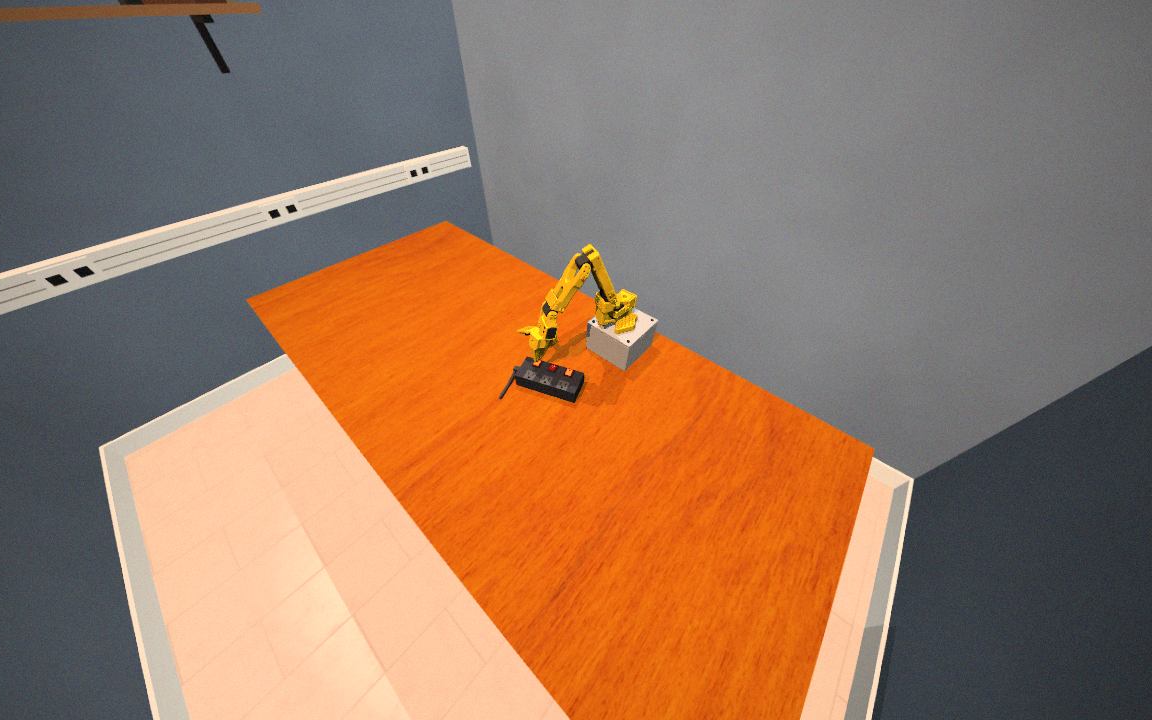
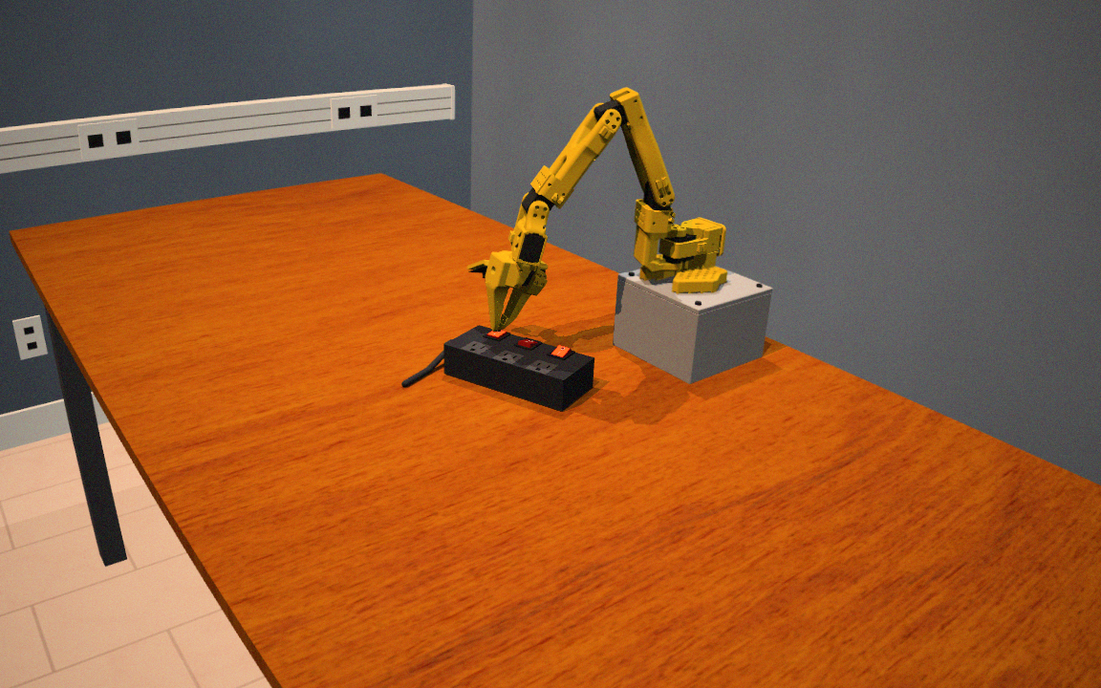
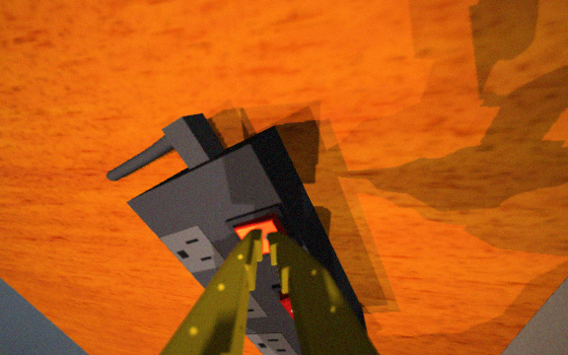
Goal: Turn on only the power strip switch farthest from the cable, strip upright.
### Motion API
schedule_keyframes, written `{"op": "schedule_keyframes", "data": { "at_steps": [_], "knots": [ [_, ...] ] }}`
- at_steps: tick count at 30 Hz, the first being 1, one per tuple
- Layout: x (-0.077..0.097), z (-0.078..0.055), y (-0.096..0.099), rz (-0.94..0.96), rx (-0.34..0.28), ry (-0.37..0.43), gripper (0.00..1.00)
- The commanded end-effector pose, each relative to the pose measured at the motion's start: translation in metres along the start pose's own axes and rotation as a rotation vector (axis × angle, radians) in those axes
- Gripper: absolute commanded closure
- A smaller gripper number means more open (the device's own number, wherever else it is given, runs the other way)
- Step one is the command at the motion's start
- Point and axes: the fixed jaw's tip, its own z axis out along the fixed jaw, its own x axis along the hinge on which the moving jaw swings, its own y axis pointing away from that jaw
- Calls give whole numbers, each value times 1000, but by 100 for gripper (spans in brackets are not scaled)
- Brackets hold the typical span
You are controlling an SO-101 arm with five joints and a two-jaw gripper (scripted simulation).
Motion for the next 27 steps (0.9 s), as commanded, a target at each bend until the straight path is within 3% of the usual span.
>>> {"op": "schedule_keyframes", "data": {
  "at_steps": [1, 27],
  "knots": [
    [16, 27, -59, 18, 224, 77, 100],
    [18, 30, -65, 20, 224, 76, 100]
  ]
}}
